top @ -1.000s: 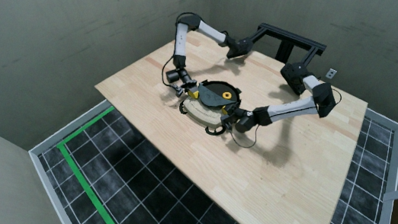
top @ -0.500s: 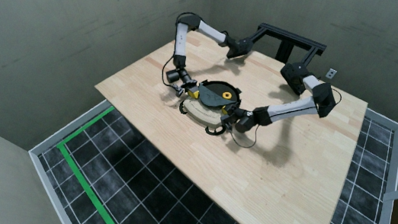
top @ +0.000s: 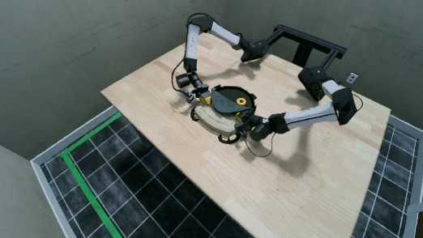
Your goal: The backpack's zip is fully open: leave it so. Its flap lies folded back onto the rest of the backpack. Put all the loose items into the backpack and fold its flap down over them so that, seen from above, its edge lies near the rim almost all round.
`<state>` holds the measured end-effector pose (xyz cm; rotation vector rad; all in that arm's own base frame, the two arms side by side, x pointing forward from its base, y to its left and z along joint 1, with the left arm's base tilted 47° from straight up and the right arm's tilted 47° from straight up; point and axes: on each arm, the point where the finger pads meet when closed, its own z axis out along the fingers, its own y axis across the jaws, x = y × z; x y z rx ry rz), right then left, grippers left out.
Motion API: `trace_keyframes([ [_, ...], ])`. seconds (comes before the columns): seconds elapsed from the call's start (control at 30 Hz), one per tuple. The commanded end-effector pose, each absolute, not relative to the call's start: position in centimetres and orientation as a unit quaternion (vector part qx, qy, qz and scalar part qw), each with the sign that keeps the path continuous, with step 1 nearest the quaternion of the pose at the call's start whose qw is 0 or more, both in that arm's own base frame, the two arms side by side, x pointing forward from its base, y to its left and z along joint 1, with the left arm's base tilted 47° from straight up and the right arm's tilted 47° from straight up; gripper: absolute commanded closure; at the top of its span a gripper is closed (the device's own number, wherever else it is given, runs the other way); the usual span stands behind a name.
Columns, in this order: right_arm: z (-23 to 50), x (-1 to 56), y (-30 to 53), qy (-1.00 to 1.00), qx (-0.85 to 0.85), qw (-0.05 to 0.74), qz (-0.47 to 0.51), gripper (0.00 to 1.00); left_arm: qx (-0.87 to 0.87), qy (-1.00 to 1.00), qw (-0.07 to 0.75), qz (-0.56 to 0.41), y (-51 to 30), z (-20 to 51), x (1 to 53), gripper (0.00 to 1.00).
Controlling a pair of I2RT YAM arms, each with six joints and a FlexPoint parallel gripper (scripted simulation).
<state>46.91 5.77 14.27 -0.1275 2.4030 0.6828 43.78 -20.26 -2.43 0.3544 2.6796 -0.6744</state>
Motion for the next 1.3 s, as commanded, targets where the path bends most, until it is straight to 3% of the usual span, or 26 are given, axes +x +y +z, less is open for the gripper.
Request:
trace_keyframes([
  [0.0, 12.8, 46.6, 5.3, 0.923, -0.038, 0.291, 0.251, 1.00, 0.125, 0.947, 0.179, -0.234, -20.4, -2.3, 43.6, 1.00],
  [1.27, 16.1, 46.2, 7.0, 0.908, -0.073, 0.330, 0.248, 1.00, 0.159, 0.938, 0.207, -0.229, -21.8, -0.7, 42.4, 1.00],
])
